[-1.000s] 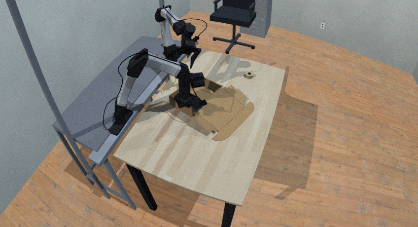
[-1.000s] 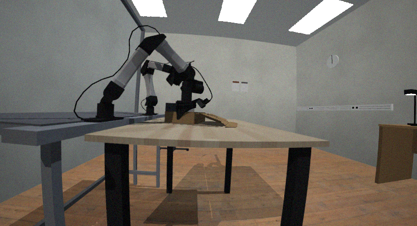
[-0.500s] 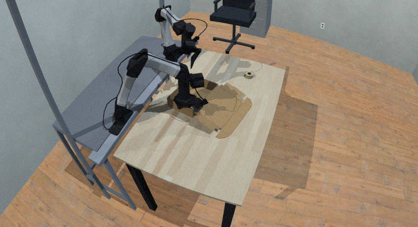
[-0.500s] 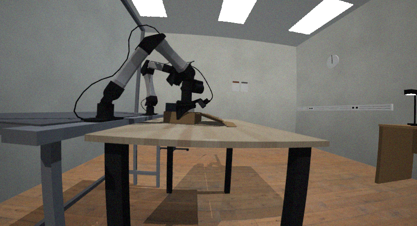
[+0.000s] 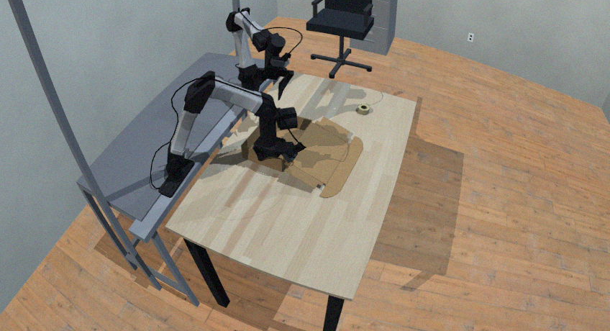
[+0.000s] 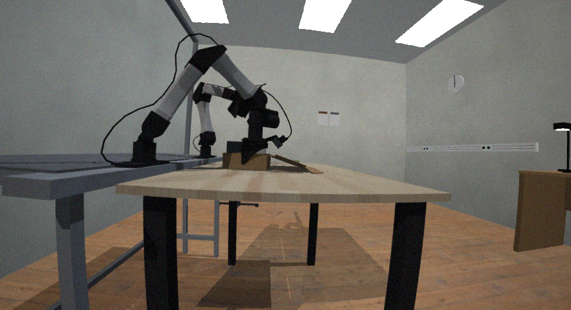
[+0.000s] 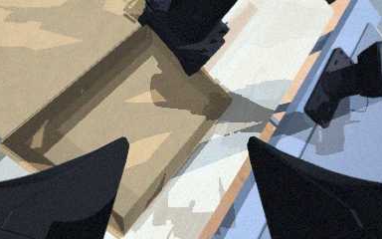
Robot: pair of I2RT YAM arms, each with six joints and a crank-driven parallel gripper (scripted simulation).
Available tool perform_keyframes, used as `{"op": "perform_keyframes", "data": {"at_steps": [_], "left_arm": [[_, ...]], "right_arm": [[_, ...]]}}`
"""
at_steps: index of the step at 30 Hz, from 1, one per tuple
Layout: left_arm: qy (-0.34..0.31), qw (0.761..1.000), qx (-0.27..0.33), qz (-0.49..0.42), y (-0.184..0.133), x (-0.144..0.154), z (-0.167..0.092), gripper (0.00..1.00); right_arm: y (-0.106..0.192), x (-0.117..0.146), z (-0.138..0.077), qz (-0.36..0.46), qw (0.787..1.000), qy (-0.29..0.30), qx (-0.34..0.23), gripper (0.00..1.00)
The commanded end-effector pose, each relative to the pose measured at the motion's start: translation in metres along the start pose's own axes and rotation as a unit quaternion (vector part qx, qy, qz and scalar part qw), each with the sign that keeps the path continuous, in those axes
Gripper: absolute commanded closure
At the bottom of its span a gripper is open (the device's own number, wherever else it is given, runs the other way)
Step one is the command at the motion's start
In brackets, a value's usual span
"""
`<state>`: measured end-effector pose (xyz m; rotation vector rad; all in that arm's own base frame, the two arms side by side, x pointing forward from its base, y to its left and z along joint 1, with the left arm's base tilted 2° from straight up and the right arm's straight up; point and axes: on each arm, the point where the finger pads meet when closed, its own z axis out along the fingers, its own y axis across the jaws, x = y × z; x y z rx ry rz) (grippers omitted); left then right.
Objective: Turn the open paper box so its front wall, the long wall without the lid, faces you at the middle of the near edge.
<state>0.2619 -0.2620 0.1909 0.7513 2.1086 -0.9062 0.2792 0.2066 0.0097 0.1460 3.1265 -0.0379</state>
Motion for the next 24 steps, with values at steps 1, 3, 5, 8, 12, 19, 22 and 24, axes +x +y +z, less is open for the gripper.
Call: {"op": "perform_keyframes", "data": {"at_steps": [1,3,5,8,12,19,22,24], "left_arm": [[-0.025,1.0,0.0,0.012,-0.004,-0.023,-0.003,0.0],[-0.025,1.0,0.0,0.012,-0.004,-0.023,-0.003,0.0],[-0.025,1.0,0.0,0.012,-0.004,-0.023,-0.003,0.0],[-0.025,1.0,0.0,0.012,-0.004,-0.023,-0.003,0.0],[-0.025,1.0,0.0,0.012,-0.004,-0.023,-0.003,0.0],[-0.025,1.0,0.0,0.011,-0.004,-0.023,-0.003,0.0],[-0.025,1.0,0.0,0.011,-0.004,-0.023,-0.003,0.0],[-0.025,1.0,0.0,0.011,-0.004,-0.023,-0.003,0.0]], "right_arm": [[-0.006,-0.007,-0.01,-0.017,1.0,-0.022,-0.007,1.0],[-0.004,-0.006,-0.005,-0.02,1.0,-0.015,0.001,1.0],[-0.001,-0.007,-0.005,-0.023,1.0,-0.017,0.0,1.0],[-0.001,-0.008,-0.007,-0.022,1.0,-0.019,-0.001,1.0],[-0.001,-0.008,-0.007,-0.022,1.0,-0.019,-0.001,1.0],[-0.003,-0.012,-0.037,-0.019,0.999,-0.035,-0.013,0.39],[0.0,-0.011,-0.046,-0.018,0.999,-0.04,-0.016,0.02],[0.004,-0.009,-0.058,-0.017,0.999,-0.043,-0.019,0.0]]}}
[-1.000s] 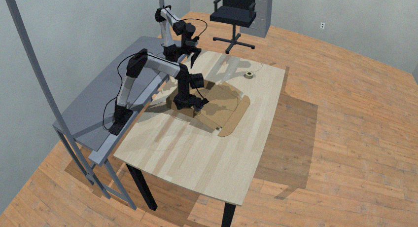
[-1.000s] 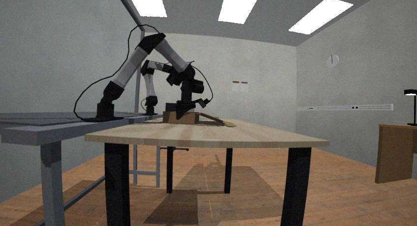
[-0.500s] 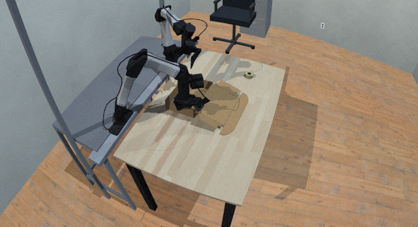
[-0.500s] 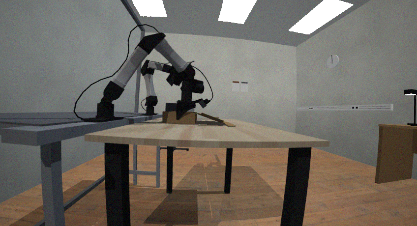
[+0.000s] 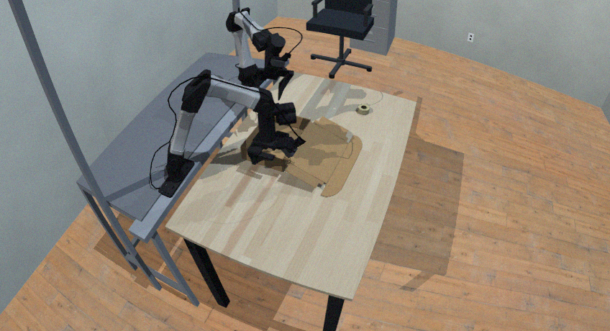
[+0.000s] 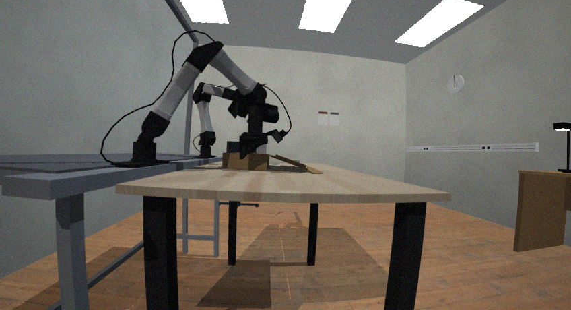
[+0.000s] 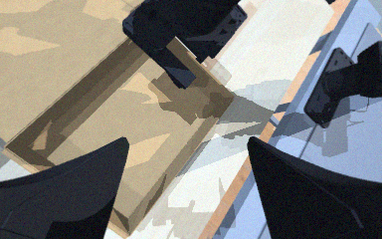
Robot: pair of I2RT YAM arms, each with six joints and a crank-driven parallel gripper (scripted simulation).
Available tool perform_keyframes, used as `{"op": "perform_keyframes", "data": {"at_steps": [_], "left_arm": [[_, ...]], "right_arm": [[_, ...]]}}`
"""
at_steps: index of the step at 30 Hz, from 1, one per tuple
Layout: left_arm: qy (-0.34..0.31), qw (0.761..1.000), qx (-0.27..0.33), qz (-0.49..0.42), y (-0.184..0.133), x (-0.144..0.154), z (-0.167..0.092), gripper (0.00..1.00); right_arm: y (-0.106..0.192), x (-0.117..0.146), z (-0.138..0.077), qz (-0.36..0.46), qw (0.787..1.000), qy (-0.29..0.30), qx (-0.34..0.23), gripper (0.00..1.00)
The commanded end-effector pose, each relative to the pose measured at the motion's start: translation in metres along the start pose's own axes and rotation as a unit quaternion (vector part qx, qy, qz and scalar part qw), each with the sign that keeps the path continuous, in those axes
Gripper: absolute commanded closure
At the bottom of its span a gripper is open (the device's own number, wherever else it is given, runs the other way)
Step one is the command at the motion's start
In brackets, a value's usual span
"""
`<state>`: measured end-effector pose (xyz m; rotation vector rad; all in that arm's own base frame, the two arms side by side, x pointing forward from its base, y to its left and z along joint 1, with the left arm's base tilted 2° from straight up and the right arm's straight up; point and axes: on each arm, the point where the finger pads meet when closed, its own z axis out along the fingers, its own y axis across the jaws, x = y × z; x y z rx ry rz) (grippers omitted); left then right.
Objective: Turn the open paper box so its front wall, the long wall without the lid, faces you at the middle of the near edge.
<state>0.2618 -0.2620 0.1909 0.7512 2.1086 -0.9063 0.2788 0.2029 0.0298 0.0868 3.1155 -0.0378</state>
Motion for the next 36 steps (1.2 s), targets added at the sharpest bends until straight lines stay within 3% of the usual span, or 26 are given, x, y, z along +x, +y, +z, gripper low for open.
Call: {"op": "perform_keyframes", "data": {"at_steps": [1,8,13,18,26,28,36], "left_arm": [[-0.025,1.0,0.0,0.012,-0.004,-0.023,-0.003,0.0],[-0.025,1.0,0.0,0.012,-0.004,-0.023,-0.003,0.0],[-0.025,1.0,0.0,0.012,-0.004,-0.023,-0.003,0.0],[-0.025,1.0,0.0,0.012,-0.004,-0.023,-0.003,0.0],[-0.025,1.0,0.0,0.012,-0.004,-0.023,-0.003,0.0],[-0.025,1.0,0.0,0.012,-0.004,-0.023,-0.003,0.0],[-0.025,1.0,0.0,0.011,-0.004,-0.023,-0.003,0.0]], "right_arm": [[0.009,-0.009,-0.043,0.003,0.999,-0.037,-0.018,0.0],[0.007,-0.005,-0.094,0.0,1.0,-0.029,-0.012,0.0],[0.013,-0.013,-0.093,-0.013,0.999,-0.046,-0.024,0.0],[0.033,-0.04,-0.085,-0.045,0.989,-0.121,-0.074,0.0],[0.063,-0.074,-0.08,-0.11,0.947,-0.262,-0.15,0.0],[0.063,-0.074,-0.08,-0.11,0.947,-0.262,-0.15,0.0],[0.075,-0.084,-0.082,-0.17,0.882,-0.39,-0.202,0.0]]}}
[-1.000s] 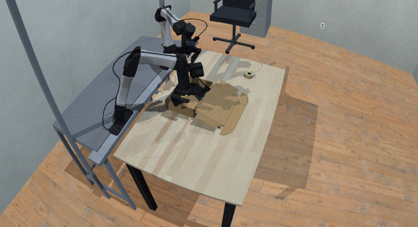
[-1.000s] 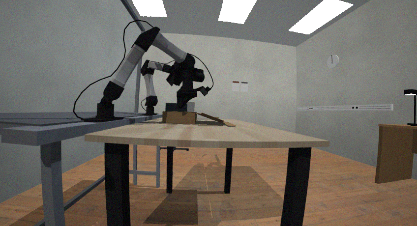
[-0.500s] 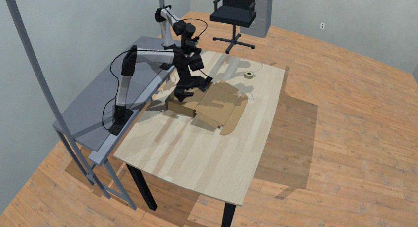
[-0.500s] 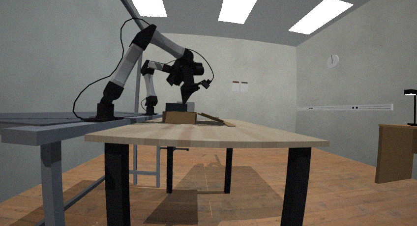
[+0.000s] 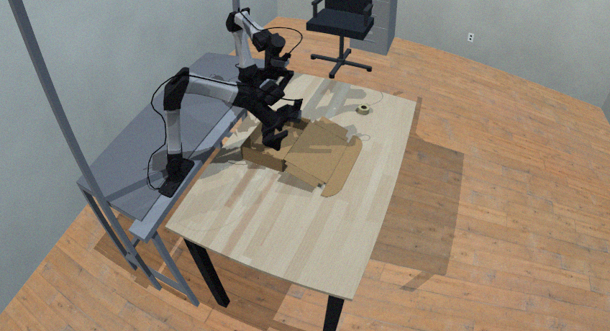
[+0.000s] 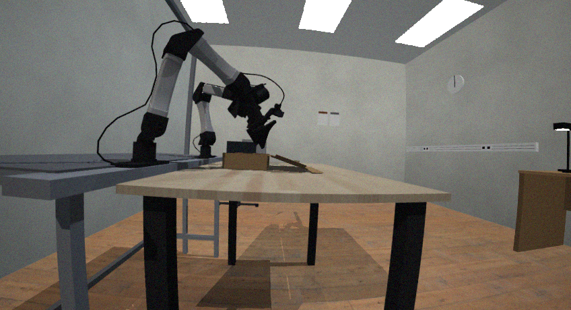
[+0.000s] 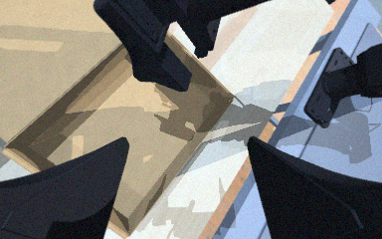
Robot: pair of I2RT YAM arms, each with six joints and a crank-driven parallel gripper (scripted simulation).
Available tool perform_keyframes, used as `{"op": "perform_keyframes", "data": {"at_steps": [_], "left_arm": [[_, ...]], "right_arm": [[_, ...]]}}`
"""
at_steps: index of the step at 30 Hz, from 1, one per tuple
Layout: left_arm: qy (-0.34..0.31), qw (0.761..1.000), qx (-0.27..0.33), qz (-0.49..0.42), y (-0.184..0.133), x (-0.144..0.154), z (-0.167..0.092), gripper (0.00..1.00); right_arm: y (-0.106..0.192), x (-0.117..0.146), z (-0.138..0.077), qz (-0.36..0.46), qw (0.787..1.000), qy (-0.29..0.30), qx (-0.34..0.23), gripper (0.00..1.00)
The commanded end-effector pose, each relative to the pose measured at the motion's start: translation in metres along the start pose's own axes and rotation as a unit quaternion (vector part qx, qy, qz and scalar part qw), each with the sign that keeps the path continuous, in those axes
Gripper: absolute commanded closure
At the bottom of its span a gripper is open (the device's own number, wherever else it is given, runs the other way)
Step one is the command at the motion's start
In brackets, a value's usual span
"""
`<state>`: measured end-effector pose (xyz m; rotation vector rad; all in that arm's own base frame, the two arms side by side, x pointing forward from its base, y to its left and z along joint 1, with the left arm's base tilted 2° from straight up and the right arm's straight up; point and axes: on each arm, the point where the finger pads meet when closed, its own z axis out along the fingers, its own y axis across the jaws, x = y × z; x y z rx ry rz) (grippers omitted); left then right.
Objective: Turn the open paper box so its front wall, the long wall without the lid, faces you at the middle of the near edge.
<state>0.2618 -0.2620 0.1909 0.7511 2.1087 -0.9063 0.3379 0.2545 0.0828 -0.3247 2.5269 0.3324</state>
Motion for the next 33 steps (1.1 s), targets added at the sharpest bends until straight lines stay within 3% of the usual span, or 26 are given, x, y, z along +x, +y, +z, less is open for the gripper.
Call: {"op": "perform_keyframes", "data": {"at_steps": [1,7,9,17,24,26,33], "left_arm": [[-0.025,1.0,0.0,0.012,-0.004,-0.023,-0.003,0.0],[-0.025,1.0,0.0,0.012,-0.004,-0.023,-0.003,0.0],[-0.025,1.0,0.0,0.012,-0.004,-0.023,-0.003,0.0],[-0.025,1.0,0.0,0.012,-0.004,-0.023,-0.003,0.0],[-0.025,1.0,0.0,0.012,-0.004,-0.023,-0.003,0.0],[-0.025,1.0,0.0,0.012,-0.004,-0.023,-0.003,0.0],[-0.025,1.0,0.0,0.012,-0.004,-0.023,-0.003,0.0]], "right_arm": [[0.016,-0.041,-0.004,-0.044,0.986,-0.149,-0.057,0.0],[0.017,-0.036,-0.011,-0.088,0.965,-0.231,-0.081,0.0],[0.017,-0.036,-0.011,-0.088,0.965,-0.231,-0.081,0.0],[0.017,-0.019,-0.042,-0.155,0.911,-0.366,-0.11,0.0],[0.037,0.042,-0.056,-0.189,0.885,-0.396,-0.155,0.0],[0.037,0.042,-0.056,-0.189,0.885,-0.396,-0.155,0.0],[0.055,0.102,-0.072,-0.222,0.866,-0.396,-0.21,0.0]]}}
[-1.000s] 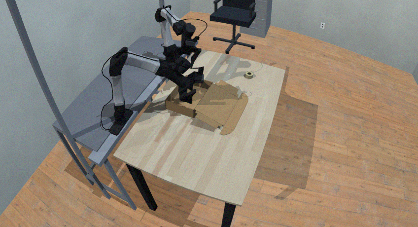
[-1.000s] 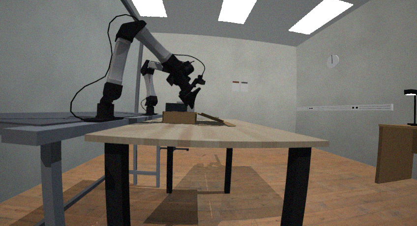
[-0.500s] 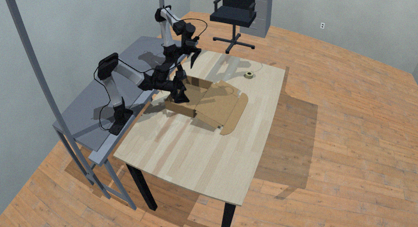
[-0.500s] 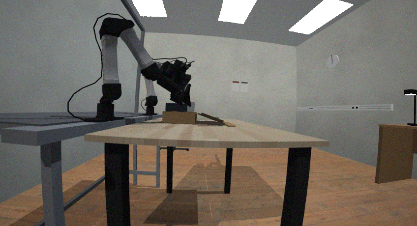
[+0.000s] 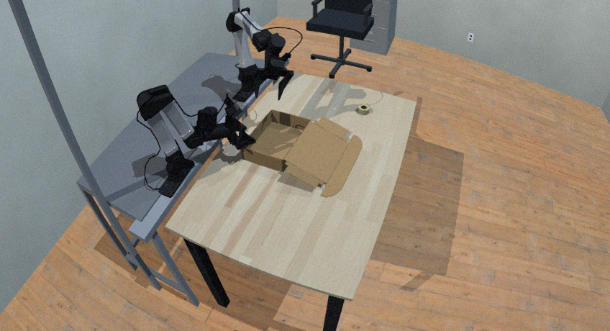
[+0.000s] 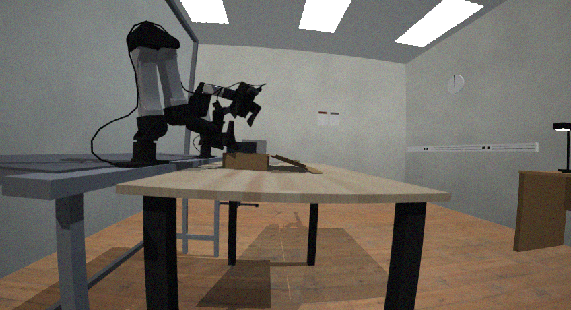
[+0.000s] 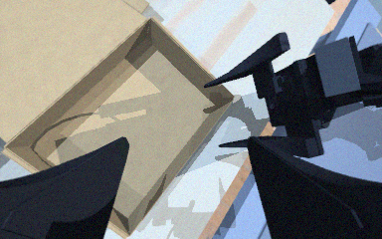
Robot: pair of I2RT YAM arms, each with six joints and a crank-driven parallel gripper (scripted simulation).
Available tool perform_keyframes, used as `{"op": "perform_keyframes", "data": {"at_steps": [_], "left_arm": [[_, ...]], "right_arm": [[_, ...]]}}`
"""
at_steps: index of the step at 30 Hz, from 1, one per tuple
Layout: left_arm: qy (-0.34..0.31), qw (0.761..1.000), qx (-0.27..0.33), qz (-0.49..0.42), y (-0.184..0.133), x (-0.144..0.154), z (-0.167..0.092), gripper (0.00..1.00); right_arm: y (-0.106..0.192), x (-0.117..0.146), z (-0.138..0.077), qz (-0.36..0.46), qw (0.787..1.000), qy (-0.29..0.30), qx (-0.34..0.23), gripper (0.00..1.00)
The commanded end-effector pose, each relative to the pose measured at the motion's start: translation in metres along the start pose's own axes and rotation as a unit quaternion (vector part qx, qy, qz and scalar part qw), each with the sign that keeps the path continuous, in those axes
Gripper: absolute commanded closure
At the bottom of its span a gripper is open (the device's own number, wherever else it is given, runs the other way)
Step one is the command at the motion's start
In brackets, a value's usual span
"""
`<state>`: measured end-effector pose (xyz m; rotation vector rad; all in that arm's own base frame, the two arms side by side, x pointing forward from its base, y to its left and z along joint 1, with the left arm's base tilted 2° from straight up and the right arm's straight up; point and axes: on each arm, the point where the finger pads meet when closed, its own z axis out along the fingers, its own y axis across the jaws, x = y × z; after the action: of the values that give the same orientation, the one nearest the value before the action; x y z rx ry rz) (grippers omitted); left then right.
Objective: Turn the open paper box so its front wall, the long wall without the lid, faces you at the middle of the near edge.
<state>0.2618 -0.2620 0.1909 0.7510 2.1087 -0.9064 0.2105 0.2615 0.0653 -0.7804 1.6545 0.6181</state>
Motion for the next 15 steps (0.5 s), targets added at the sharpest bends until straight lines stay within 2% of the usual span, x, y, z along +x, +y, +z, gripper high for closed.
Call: {"op": "perform_keyframes", "data": {"at_steps": [1,6,15], "left_arm": [[-0.025,1.0,0.0,0.012,-0.004,-0.023,-0.003,0.0],[-0.025,1.0,0.0,0.012,-0.004,-0.023,-0.003,0.0],[-0.025,1.0,0.0,0.012,-0.004,-0.023,-0.003,0.0]], "right_arm": [[0.013,-0.024,-0.009,-0.011,0.997,-0.077,-0.018,0.0],[0.02,-0.011,-0.015,-0.013,0.998,-0.059,-0.028,0.0],[0.02,-0.017,-0.014,-0.012,0.997,-0.067,-0.028,0.0]]}}
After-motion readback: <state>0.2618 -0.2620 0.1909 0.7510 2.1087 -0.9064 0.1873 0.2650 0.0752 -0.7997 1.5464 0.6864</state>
